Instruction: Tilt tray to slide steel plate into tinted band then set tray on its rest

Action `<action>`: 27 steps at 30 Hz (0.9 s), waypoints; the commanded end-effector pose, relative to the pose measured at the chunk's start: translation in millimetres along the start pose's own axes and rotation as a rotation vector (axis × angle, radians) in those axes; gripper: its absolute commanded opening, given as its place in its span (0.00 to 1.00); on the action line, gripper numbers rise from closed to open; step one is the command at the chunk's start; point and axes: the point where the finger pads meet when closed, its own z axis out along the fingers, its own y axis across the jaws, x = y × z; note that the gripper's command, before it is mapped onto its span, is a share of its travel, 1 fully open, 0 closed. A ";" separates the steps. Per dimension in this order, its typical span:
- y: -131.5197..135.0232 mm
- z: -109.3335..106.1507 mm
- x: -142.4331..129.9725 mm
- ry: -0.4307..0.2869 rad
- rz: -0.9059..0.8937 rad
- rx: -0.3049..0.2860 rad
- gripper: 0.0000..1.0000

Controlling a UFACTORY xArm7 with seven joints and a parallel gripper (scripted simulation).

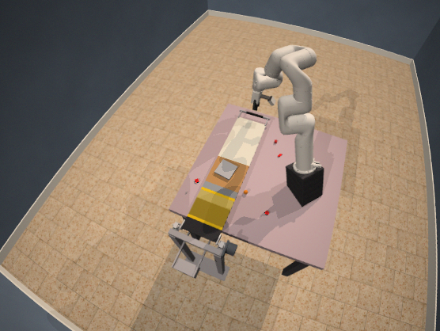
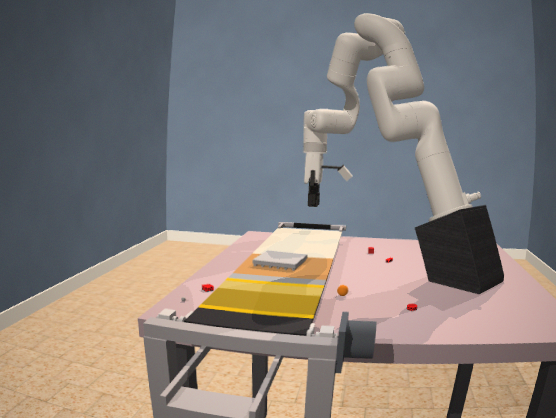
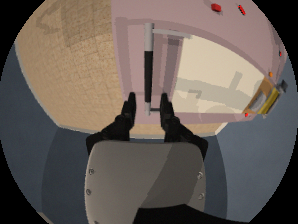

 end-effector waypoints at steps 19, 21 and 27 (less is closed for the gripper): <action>-1.2 19.1 -1.3 -0.002 0.000 0.003 0.40; -1.2 22.4 -1.3 -0.002 0.000 0.003 0.40; -1.3 31.7 -1.4 -0.002 0.000 0.003 0.40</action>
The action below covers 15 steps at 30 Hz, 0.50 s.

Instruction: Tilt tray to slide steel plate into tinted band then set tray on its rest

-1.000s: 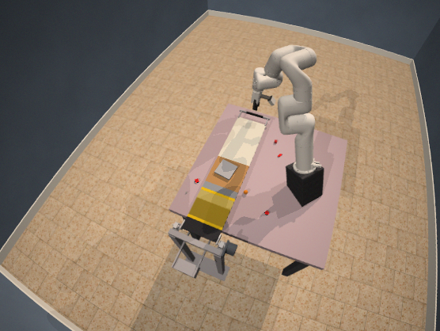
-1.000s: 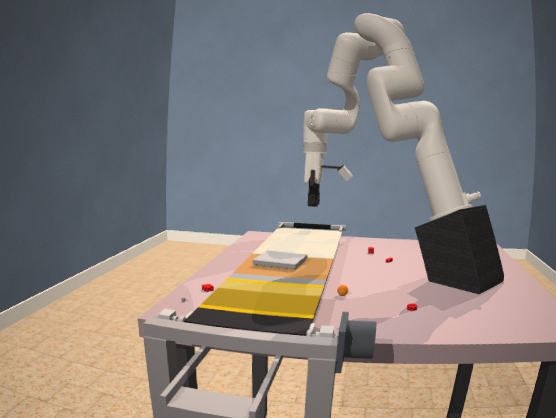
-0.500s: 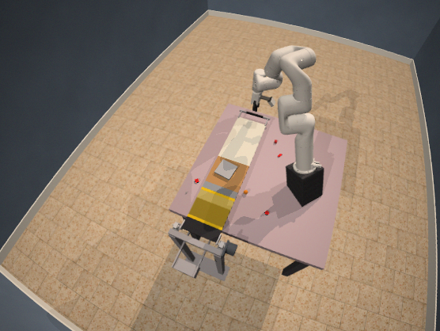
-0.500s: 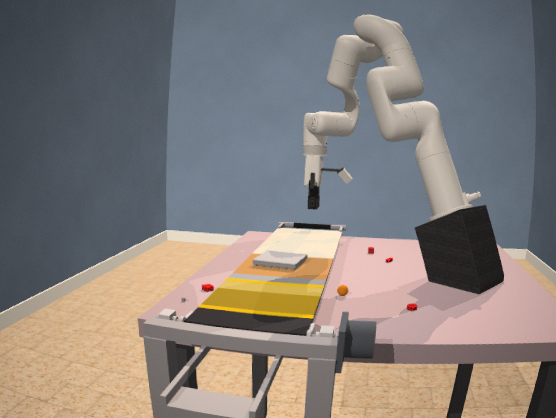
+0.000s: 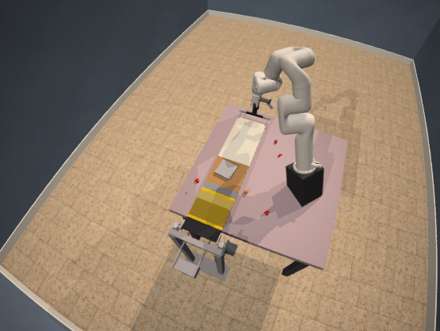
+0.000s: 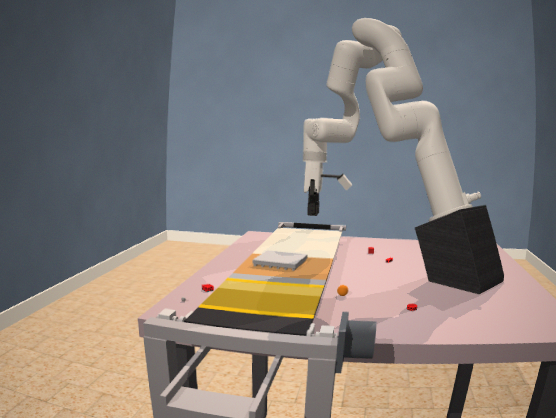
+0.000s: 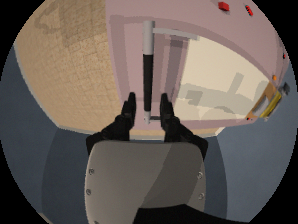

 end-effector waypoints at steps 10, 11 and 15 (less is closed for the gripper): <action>-1.4 12.7 -1.3 -0.002 0.000 0.004 0.40; -1.4 13.6 -1.3 -0.002 0.000 0.004 0.40; -1.4 16.6 -1.4 -0.002 0.000 0.004 0.40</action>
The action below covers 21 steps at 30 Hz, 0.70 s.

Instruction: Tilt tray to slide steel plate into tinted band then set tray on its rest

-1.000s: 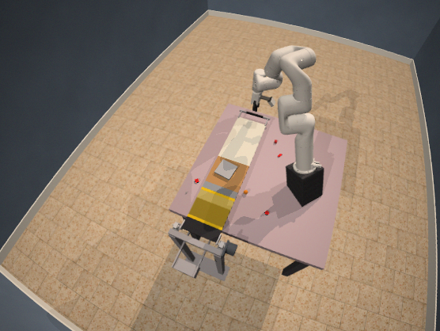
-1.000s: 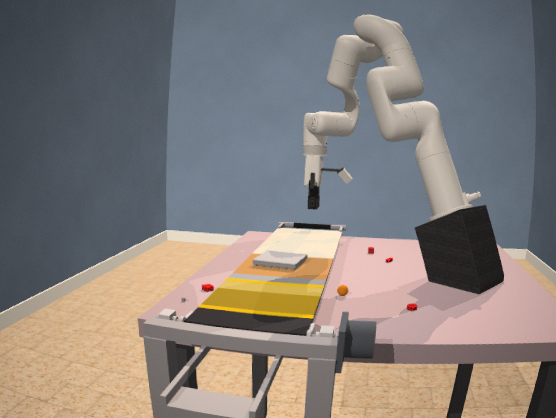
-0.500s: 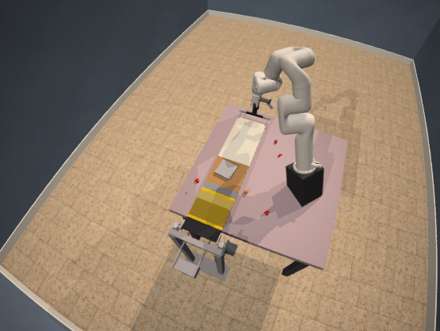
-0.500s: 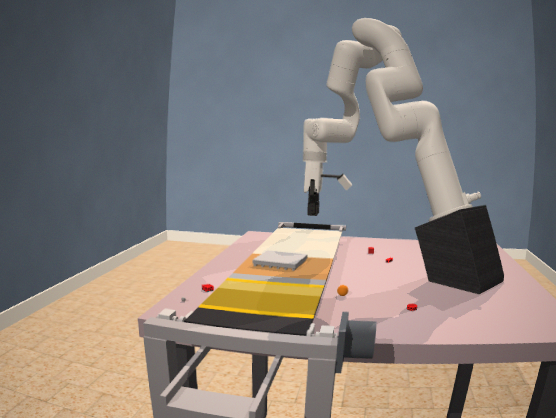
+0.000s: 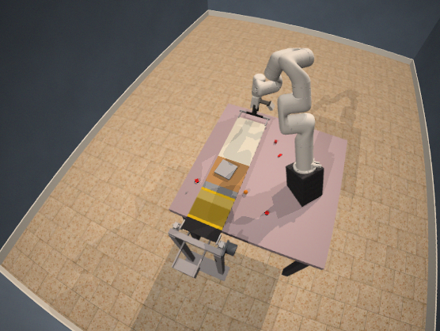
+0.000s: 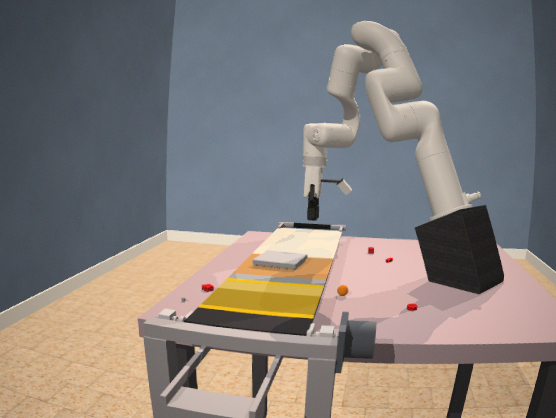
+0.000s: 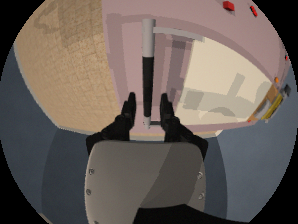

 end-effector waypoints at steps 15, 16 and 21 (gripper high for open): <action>-1.2 4.3 -1.1 -0.002 0.000 0.003 0.40; -1.2 4.3 -1.1 -0.002 0.000 0.003 0.40; -1.2 4.3 -1.1 -0.002 0.000 0.003 0.40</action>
